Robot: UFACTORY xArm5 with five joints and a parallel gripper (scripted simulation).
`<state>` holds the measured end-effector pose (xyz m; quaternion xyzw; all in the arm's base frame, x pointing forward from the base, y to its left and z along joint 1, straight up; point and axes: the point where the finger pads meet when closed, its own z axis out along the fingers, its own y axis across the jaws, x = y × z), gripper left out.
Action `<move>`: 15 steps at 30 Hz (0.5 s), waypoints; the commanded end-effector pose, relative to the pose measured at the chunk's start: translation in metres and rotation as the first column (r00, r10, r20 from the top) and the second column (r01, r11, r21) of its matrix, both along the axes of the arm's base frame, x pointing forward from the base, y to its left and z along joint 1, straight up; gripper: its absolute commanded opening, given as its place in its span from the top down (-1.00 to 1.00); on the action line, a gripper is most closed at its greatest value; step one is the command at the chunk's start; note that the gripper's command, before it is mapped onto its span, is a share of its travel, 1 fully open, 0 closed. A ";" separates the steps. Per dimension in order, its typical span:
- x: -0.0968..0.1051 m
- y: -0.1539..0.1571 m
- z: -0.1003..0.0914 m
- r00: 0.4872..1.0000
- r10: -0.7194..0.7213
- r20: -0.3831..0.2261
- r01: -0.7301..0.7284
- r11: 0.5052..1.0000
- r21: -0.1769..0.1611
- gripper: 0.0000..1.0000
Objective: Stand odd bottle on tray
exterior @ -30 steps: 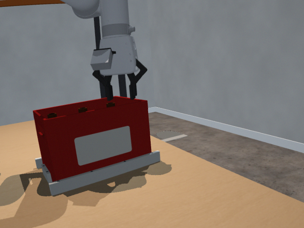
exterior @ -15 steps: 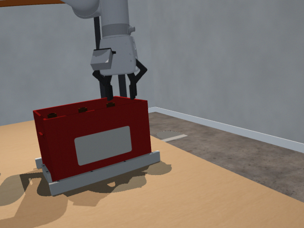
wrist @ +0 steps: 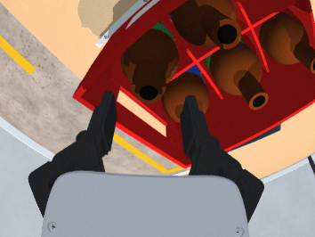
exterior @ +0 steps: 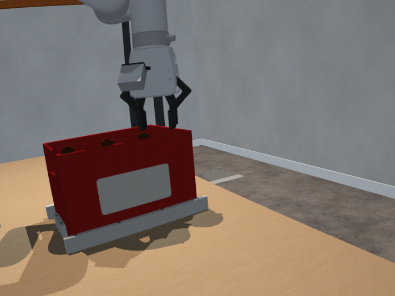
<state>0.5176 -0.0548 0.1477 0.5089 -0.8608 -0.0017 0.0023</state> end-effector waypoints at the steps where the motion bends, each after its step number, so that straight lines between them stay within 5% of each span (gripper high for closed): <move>1: 0.001 0.000 0.002 1.000 0.000 0.004 0.000 1.000 0.000 -0.30; 15: 0.001 0.000 -0.003 1.000 0.000 0.004 0.000 1.000 0.000 -0.30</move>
